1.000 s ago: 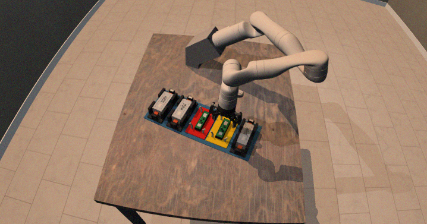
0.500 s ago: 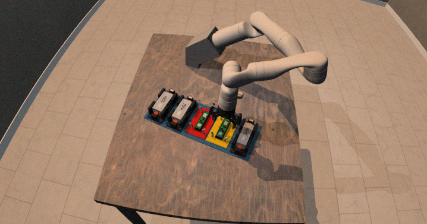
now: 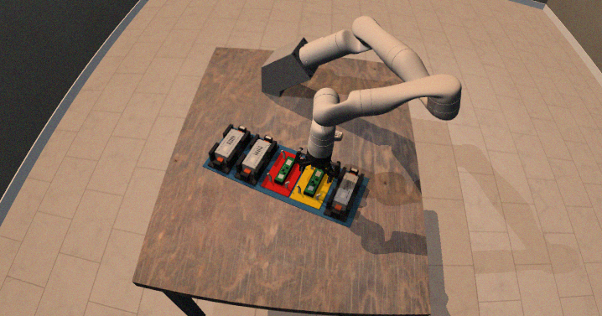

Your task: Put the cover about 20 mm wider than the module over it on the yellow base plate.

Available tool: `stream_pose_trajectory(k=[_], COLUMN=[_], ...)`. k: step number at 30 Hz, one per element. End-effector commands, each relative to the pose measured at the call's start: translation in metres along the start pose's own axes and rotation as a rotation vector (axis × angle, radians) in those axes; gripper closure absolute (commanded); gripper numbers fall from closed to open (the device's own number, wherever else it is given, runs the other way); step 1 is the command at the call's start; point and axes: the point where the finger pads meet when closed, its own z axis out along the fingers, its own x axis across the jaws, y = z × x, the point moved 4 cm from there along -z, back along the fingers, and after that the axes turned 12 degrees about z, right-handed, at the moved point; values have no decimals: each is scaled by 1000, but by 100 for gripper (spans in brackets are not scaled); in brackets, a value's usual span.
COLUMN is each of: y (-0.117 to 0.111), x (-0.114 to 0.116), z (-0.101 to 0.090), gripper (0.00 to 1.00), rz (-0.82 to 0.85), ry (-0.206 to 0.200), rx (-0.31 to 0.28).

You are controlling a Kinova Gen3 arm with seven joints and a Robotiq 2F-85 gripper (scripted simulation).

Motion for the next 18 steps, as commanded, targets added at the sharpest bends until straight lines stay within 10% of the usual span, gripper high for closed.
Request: stream_pose_trajectory(k=[1, 18], y=[1, 1], x=[0, 0], z=[2, 12], gripper=[0, 0], rz=[0, 0], ry=[0, 0], rx=[-2, -2])
